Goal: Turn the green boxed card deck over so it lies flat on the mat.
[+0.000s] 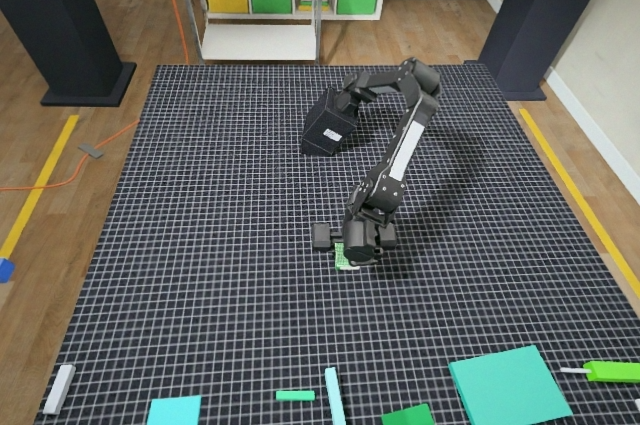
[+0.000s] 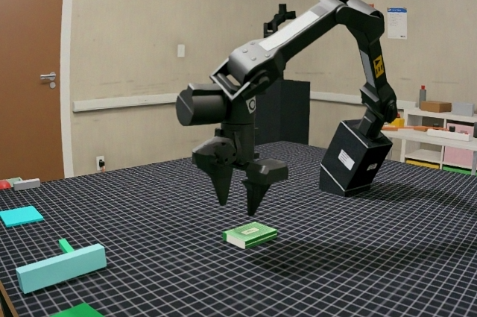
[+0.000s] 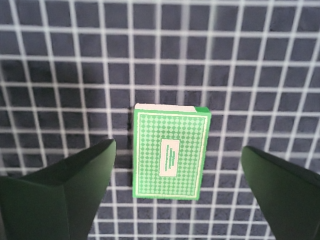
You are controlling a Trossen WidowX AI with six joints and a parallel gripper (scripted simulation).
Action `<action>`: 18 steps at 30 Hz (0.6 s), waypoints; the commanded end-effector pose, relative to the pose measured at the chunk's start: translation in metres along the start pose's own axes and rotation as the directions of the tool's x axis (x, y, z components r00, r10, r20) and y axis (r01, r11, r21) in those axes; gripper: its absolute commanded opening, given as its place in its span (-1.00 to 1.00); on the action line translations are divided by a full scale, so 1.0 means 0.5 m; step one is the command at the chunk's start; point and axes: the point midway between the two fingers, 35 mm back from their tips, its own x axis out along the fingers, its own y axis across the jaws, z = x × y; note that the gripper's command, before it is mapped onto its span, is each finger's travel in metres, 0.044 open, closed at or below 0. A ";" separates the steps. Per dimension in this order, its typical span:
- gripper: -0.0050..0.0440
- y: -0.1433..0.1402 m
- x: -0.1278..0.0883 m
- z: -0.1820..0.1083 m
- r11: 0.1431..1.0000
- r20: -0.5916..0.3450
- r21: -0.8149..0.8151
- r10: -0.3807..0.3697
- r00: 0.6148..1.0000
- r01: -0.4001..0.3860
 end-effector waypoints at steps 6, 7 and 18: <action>0.61 0.006 0.004 0.004 1.000 0.007 -0.003 0.003 1.000 -0.003; 0.61 0.006 0.006 0.003 1.000 0.006 -0.002 0.003 1.000 -0.003; 0.61 0.006 0.026 0.004 1.000 0.007 -0.002 0.003 1.000 -0.003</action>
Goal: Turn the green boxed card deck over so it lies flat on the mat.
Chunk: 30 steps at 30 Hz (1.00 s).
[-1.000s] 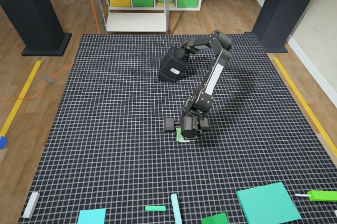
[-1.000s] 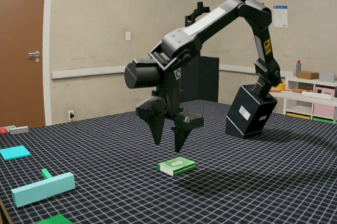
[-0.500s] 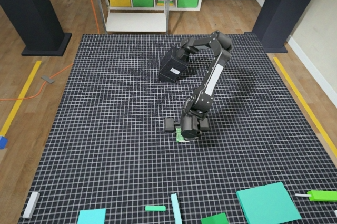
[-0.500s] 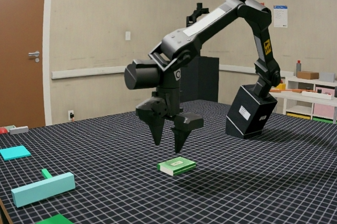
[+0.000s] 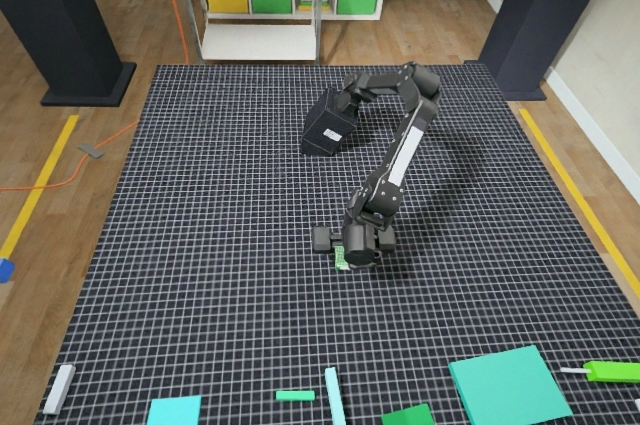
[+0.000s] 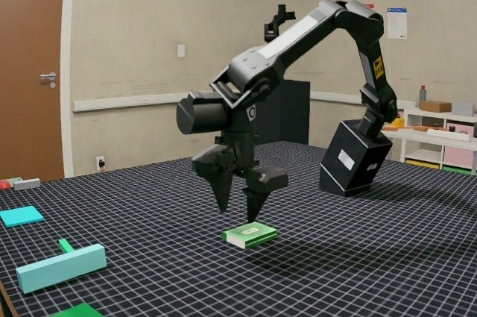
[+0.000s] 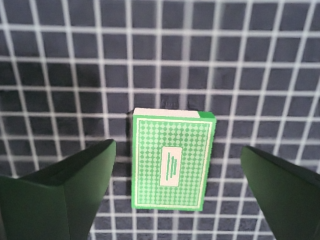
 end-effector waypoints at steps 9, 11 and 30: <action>0.61 0.005 0.018 0.005 1.000 0.009 -0.003 0.002 1.000 -0.002; 0.61 0.005 0.023 0.005 1.000 0.009 -0.003 0.002 1.000 -0.002; 0.61 0.004 0.041 0.007 1.000 0.011 -0.004 0.001 1.000 -0.001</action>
